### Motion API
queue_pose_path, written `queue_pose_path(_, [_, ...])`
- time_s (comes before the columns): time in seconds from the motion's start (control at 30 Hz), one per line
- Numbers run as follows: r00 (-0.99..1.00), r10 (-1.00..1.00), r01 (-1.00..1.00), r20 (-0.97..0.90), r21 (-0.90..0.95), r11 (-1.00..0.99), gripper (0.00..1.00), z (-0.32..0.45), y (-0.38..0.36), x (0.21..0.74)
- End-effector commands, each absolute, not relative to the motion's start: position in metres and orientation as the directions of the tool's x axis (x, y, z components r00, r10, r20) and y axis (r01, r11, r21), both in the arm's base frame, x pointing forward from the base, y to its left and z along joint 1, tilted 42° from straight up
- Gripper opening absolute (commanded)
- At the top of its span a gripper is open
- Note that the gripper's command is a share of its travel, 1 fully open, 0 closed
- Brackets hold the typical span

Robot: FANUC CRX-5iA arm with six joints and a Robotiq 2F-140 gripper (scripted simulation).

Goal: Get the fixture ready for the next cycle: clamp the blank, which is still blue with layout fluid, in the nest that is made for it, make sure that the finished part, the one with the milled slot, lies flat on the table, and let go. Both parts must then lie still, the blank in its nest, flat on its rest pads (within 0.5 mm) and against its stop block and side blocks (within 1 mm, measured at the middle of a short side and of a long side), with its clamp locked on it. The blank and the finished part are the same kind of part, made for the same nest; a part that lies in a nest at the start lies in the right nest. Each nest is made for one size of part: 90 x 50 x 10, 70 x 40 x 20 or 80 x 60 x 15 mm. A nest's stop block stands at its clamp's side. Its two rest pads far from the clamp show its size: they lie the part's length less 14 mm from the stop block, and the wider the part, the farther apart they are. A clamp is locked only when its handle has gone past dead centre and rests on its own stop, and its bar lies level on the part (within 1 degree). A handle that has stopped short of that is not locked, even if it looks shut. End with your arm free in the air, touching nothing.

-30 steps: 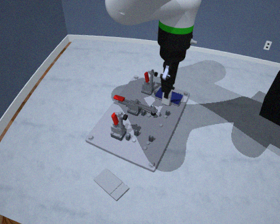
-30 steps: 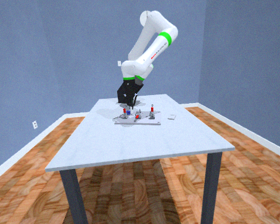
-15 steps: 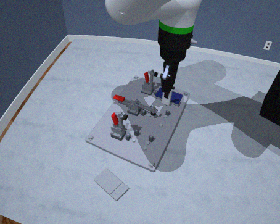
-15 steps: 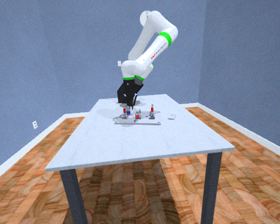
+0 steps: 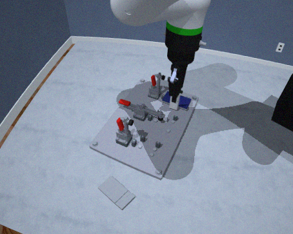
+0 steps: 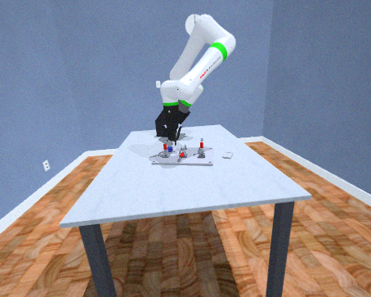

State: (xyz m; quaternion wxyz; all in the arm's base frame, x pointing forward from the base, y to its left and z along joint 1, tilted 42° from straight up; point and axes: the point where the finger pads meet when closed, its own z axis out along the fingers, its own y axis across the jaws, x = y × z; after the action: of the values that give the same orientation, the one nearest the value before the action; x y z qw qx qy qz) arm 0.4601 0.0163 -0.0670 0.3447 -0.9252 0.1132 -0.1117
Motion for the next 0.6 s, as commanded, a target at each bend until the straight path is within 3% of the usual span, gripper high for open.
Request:
queue_pose_path(0.0, [0.949,-0.287,-0.133,0.129,-0.663,-0.737,0.00,-0.0672,0.0157,0.4602])
queue_pose_path(0.57, [0.949,-0.287,-0.133,0.129,-0.663,-0.737,0.00,-0.0645,0.0187,0.4607])
